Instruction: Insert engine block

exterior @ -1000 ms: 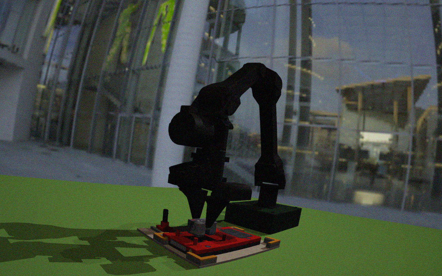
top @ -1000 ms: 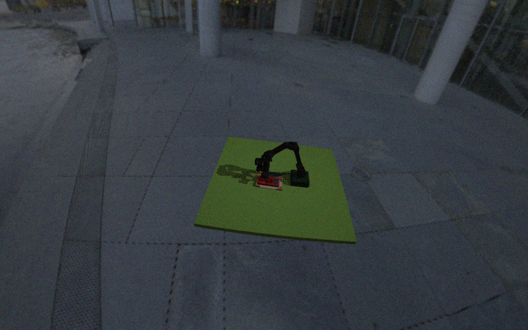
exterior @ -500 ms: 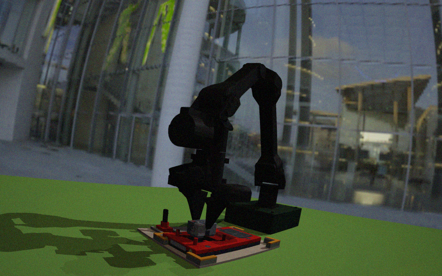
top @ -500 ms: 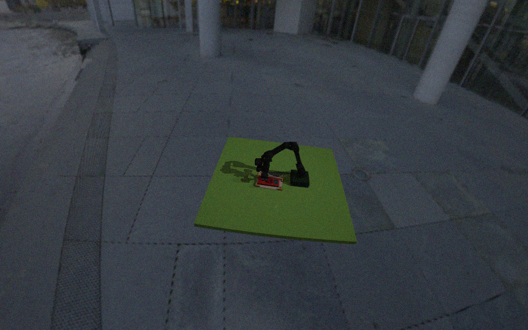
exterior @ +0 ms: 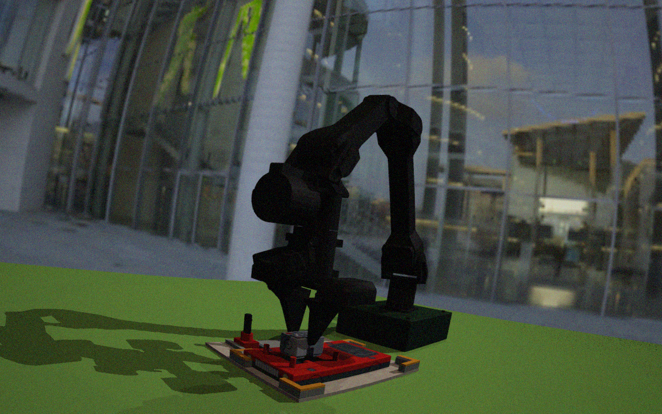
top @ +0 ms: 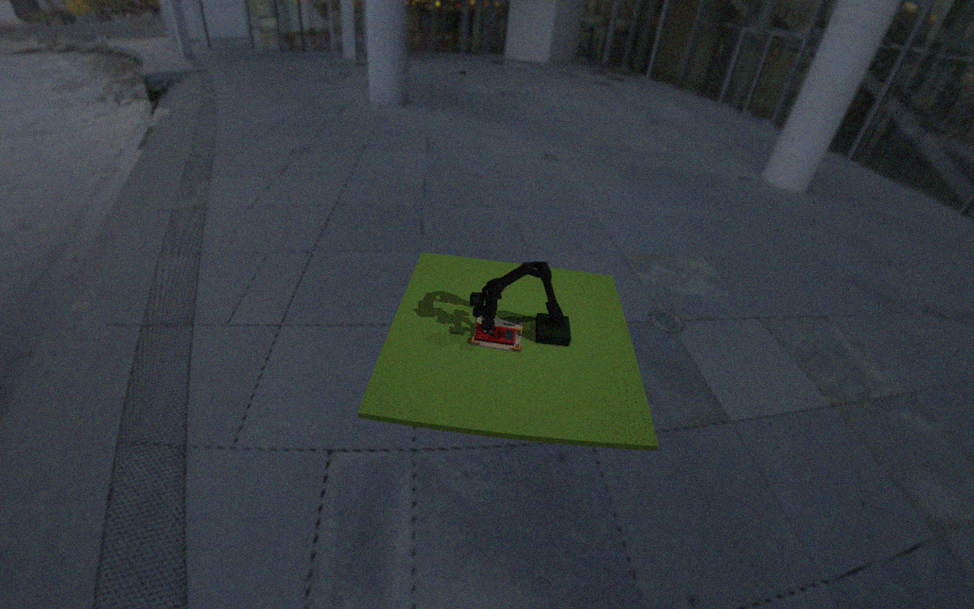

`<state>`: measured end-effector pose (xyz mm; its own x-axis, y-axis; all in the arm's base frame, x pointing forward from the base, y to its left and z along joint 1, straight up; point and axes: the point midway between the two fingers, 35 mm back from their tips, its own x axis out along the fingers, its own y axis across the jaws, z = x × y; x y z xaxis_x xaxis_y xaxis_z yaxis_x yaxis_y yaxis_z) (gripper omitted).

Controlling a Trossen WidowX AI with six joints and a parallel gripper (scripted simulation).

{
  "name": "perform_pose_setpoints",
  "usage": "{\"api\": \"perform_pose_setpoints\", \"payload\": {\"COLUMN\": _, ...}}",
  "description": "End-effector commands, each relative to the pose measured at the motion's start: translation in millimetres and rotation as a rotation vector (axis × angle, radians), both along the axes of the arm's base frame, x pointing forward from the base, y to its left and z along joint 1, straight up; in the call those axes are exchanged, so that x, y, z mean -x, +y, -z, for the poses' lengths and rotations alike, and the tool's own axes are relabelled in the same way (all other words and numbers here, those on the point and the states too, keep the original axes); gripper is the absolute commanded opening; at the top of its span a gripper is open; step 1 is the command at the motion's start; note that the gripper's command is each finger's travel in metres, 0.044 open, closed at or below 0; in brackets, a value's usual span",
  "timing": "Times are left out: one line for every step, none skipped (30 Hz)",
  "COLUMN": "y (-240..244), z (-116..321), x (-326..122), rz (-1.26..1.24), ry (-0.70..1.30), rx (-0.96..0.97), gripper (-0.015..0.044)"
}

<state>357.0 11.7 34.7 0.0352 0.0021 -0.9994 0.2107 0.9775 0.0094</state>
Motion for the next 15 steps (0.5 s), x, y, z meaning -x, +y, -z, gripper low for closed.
{"api": "perform_pose_setpoints", "payload": {"y": -0.4, "z": 1.9, "x": 0.7, "rz": 0.002, "ry": 0.003, "rx": 0.003, "gripper": 0.0160}}
{"api": "perform_pose_setpoints", "payload": {"y": -0.4, "z": 2.1, "x": 0.7, "rz": 0.001, "ry": 0.003, "rx": 0.003, "gripper": 0.0160}}
{"api": "perform_pose_setpoints", "payload": {"y": -0.4, "z": 2.3, "x": 0.7, "rz": 0.001, "ry": 0.003, "rx": 0.003, "gripper": 0.0160}}
{"api": "perform_pose_setpoints", "payload": {"y": -0.4, "z": 2.5, "x": 0.7, "rz": 0.001, "ry": 0.003, "rx": 0.003, "gripper": 0.0160}}
{"api": "perform_pose_setpoints", "payload": {"y": -0.4, "z": 2.6, "x": 0.7, "rz": 0.001, "ry": 0.003, "rx": 0.003, "gripper": 0.0160}}
{"api": "perform_pose_setpoints", "payload": {"y": -0.4, "z": 2.8, "x": 0.7, "rz": 0.000, "ry": 0.003, "rx": 0.003, "gripper": 0.0160}}
{"api": "perform_pose_setpoints", "payload": {"y": -0.4, "z": 3.0, "x": 0.7, "rz": 0.000, "ry": 0.003, "rx": 0.003, "gripper": 0.0160}}
{"api": "perform_pose_setpoints", "payload": {"y": -0.4, "z": 3.2, "x": 0.7, "rz": 0.000, "ry": 0.003, "rx": 0.003, "gripper": 0.0160}}
{"api": "perform_pose_setpoints", "payload": {"y": -0.4, "z": 3.4, "x": 0.7, "rz": -0.001, "ry": 0.003, "rx": 0.003, "gripper": 0.0160}}
{"api": "perform_pose_setpoints", "payload": {"y": -0.4, "z": 3.5, "x": 0.7, "rz": -0.001, "ry": 0.003, "rx": 0.003, "gripper": 0.0160}}
{"api": "perform_pose_setpoints", "payload": {"y": -0.4, "z": 3.7, "x": 0.7, "rz": -0.001, "ry": 0.003, "rx": 0.003, "gripper": 0.0160}}
{"api": "perform_pose_setpoints", "payload": {"y": -0.4, "z": 3.9, "x": 0.7, "rz": -0.001, "ry": 0.003, "rx": 0.003, "gripper": 0.0160}}
{"api": "perform_pose_setpoints", "payload": {"y": -0.4, "z": 4.1, "x": 0.6, "rz": -0.002, "ry": 0.003, "rx": 0.003, "gripper": 0.0160}}
{"api": "perform_pose_setpoints", "payload": {"y": -0.4, "z": 4.2, "x": 0.6, "rz": -0.002, "ry": 0.003, "rx": 0.003, "gripper": 0.0160}}
{"api": "perform_pose_setpoints", "payload": {"y": -0.4, "z": 4.4, "x": 0.6, "rz": -0.002, "ry": 0.003, "rx": 0.003, "gripper": 0.0160}}
